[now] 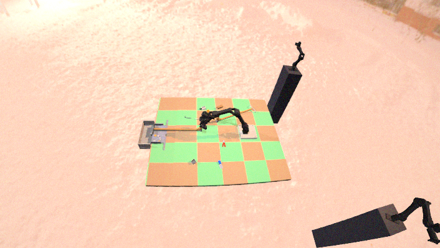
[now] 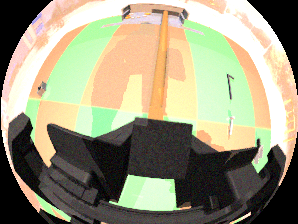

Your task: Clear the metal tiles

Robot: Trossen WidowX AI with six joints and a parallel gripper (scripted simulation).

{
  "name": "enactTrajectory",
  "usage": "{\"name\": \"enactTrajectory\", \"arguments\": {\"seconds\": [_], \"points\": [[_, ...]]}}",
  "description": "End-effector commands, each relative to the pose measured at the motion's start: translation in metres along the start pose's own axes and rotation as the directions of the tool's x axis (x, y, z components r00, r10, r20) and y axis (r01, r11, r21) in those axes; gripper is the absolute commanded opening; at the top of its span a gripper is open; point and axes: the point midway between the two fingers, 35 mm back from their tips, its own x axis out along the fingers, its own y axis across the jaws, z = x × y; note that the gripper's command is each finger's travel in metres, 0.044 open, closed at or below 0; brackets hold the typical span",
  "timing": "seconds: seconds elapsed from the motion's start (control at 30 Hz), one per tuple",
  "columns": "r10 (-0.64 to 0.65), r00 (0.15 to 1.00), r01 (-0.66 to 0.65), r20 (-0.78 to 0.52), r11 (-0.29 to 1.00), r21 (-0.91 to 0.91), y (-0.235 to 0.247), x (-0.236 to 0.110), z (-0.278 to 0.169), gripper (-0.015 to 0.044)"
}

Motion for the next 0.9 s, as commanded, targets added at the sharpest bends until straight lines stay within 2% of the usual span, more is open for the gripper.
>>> {"name": "enactTrajectory", "arguments": {"seconds": [0.0,0.87], "points": [[-0.001,1.000,0.001,0.004,1.000,0.001,0.000,0.000,0.001,0.0000],[-0.001,1.000,0.001,0.006,1.000,0.001,-0.004,-0.026,-0.017,0.0000]]}}
